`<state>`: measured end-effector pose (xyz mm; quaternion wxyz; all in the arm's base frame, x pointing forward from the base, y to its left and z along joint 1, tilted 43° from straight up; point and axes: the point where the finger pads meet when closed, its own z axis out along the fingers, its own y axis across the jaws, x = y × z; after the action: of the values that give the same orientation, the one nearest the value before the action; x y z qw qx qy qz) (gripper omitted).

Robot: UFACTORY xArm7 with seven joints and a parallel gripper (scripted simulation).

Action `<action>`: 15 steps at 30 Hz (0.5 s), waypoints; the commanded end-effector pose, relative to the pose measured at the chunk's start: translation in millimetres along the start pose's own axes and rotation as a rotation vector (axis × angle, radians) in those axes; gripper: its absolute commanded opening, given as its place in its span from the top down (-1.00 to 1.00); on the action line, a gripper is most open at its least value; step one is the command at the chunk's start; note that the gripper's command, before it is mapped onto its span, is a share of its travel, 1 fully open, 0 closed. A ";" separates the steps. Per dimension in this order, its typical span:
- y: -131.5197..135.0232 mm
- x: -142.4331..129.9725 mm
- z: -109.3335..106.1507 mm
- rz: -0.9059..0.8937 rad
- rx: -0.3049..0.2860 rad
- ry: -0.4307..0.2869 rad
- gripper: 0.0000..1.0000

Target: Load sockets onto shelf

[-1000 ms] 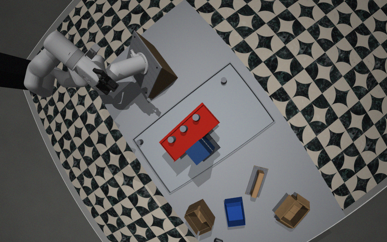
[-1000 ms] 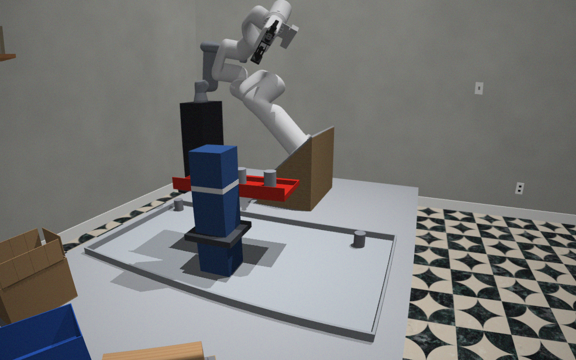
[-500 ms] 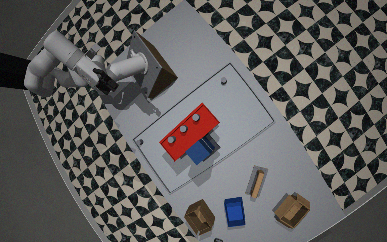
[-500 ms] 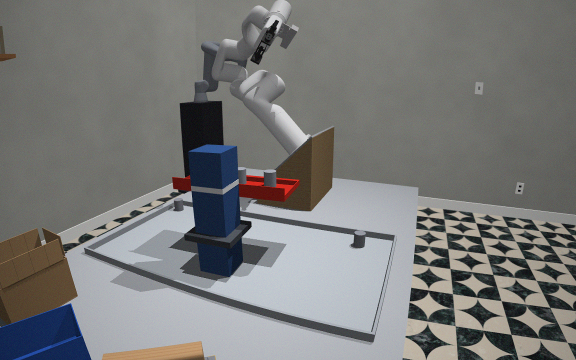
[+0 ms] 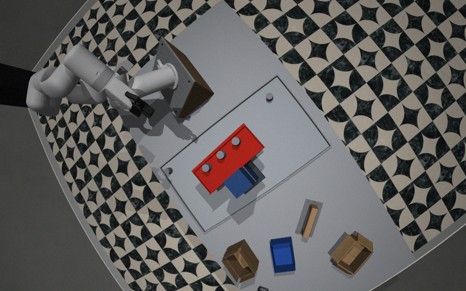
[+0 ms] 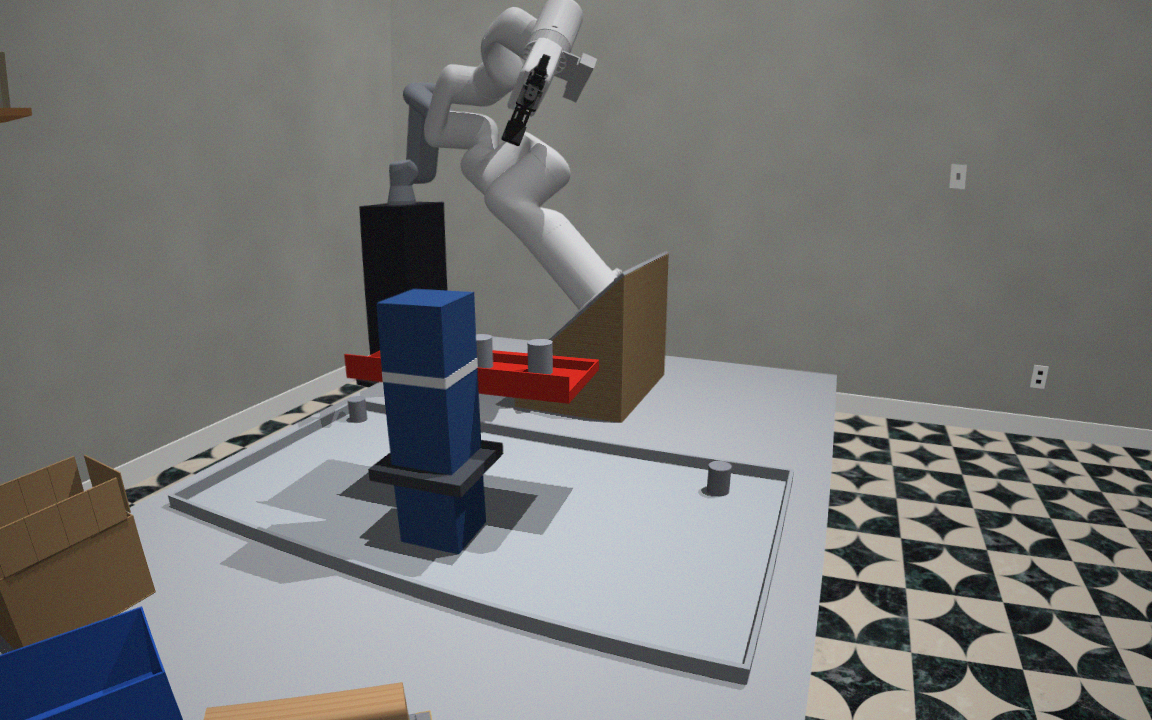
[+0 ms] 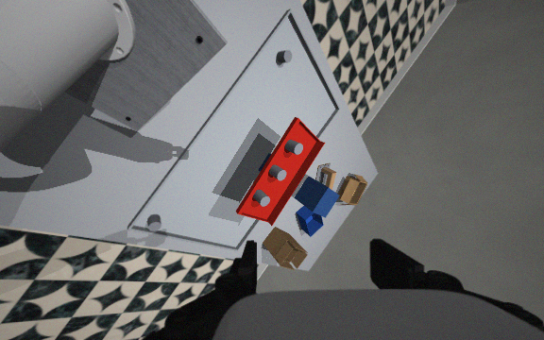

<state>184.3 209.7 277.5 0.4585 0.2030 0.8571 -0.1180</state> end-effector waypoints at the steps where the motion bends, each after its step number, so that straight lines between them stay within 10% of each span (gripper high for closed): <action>1: 9.2 8.4 47.5 0.103 0.156 0.048 -1.00; 15: -15.5 44.4 159.5 0.396 0.537 0.190 -1.00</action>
<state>252.5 156.1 181.2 0.3473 0.4306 0.8085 -0.2007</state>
